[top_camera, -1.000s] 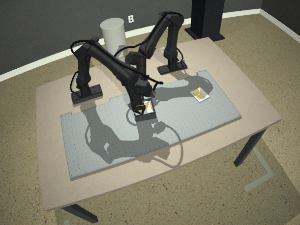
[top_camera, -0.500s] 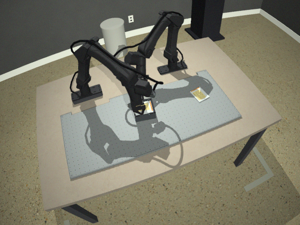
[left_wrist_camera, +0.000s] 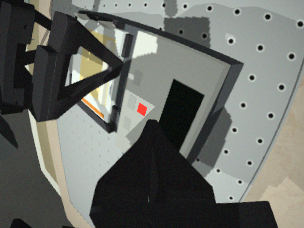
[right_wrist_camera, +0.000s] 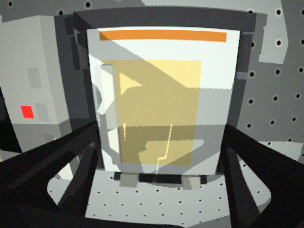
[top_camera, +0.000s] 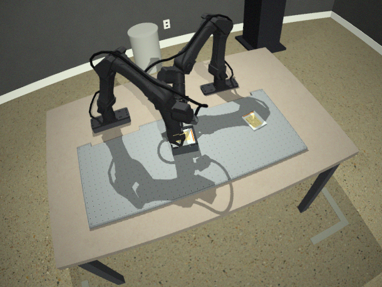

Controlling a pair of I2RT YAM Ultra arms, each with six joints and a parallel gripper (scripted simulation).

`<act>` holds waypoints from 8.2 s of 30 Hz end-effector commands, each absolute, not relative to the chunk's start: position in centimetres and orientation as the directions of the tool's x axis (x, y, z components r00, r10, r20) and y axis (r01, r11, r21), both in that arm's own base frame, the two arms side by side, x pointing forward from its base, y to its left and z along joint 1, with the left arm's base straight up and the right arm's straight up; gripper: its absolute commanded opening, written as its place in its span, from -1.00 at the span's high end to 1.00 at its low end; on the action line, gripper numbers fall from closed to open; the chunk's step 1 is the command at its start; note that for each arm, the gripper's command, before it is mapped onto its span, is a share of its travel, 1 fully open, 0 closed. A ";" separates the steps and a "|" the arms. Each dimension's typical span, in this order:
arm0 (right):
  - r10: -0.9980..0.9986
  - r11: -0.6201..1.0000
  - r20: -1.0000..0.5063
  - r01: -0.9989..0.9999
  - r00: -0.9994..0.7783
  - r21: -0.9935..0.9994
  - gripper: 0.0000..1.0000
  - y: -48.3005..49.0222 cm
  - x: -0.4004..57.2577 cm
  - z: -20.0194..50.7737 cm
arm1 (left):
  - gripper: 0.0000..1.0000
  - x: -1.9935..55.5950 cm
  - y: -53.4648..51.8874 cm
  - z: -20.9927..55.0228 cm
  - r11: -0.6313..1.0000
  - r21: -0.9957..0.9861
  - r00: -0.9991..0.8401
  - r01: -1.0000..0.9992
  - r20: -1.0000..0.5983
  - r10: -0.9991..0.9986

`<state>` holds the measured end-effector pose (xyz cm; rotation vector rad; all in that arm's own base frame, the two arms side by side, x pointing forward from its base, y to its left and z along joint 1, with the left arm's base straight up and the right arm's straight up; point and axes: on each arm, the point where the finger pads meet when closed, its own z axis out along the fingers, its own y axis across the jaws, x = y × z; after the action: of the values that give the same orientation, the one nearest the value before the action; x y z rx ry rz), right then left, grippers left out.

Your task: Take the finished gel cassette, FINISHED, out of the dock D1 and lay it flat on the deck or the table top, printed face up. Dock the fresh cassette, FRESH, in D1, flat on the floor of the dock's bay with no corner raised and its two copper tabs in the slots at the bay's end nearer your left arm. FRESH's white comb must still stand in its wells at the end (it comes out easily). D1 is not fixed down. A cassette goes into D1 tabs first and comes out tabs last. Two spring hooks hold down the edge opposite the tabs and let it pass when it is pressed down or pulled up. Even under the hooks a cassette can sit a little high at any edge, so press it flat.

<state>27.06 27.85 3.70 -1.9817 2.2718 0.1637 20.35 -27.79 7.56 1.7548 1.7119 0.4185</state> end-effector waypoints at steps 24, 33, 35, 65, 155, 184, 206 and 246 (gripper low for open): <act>-0.976 0.136 -0.172 -0.991 -0.133 -0.005 1.00 28.0 27.2 4.0 | 1.00 20.4 -28.0 7.9 0.039 0.605 0.095 0.795 -0.188 0.978; -0.976 0.136 -0.172 -0.991 -0.133 -0.005 1.00 28.0 27.2 4.0 | 1.00 20.2 -28.0 8.3 0.046 0.609 0.094 0.792 -0.196 0.976; -0.976 0.136 -0.172 -0.991 -0.133 -0.005 1.00 28.0 27.2 4.0 | 1.00 20.2 -28.0 8.3 0.046 0.609 0.094 0.792 -0.196 0.976; -0.976 0.136 -0.172 -0.991 -0.133 -0.005 1.00 28.0 27.2 4.0 | 1.00 19.8 -28.0 8.9 0.047 0.620 0.103 0.783 -0.205 0.973; -0.976 0.136 -0.172 -0.991 -0.133 -0.005 1.00 28.0 27.2 4.0 | 1.00 19.7 -28.7 11.5 0.089 0.647 0.103 0.757 -0.253 0.962; -0.976 0.136 -0.172 -0.991 -0.133 -0.005 1.00 28.0 27.2 4.0 | 1.00 18.5 -28.2 12.7 0.094 0.647 0.100 0.756 -0.257 0.961; -0.976 0.136 -0.172 -0.991 -0.133 -0.005 1.00 28.0 27.2 4.0 | 1.00 17.5 -27.8 13.8 0.091 0.645 0.097 0.759 -0.251 0.963; -0.976 0.136 -0.172 -0.991 -0.133 -0.005 1.00 28.0 27.2 4.0 | 1.00 16.5 -27.3 17.1 0.093 0.644 0.100 0.759 -0.256 0.961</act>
<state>27.06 27.85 3.70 -1.9816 2.2718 0.1637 16.41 -26.53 14.28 1.7784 1.7240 0.4281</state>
